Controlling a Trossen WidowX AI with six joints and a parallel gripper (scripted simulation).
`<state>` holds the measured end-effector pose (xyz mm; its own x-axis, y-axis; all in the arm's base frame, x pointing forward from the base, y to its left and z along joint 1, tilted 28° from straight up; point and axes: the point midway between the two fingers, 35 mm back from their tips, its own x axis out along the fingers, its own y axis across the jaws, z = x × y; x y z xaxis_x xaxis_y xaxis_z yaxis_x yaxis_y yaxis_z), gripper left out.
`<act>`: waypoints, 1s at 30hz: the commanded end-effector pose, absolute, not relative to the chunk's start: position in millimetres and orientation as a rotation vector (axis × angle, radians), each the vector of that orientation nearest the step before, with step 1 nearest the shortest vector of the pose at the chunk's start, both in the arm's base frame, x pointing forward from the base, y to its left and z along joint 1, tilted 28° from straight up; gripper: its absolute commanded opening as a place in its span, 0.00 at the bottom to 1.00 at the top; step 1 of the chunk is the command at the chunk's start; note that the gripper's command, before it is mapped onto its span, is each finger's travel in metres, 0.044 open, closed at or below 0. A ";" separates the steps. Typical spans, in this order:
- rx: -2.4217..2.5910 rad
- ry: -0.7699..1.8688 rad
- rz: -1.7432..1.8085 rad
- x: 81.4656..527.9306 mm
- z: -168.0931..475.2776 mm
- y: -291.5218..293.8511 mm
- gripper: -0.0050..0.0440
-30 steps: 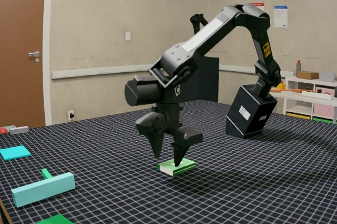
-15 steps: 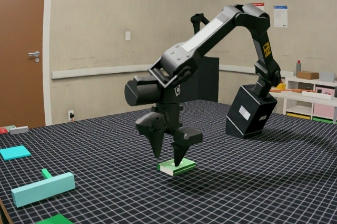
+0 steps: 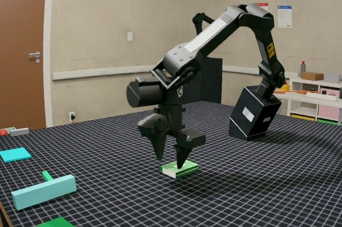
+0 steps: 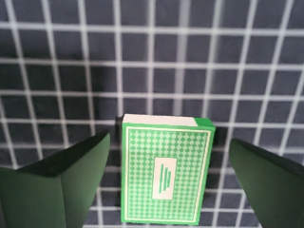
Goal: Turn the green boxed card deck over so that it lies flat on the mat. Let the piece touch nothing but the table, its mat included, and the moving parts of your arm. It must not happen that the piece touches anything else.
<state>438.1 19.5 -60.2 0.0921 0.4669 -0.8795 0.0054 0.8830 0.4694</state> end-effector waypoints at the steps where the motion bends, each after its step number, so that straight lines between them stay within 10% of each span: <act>1: 0.395 1.429 0.358 444.0 -53.6 19.8 0.81; 30: 0.398 1.439 0.356 441.6 -65.8 25.3 0.81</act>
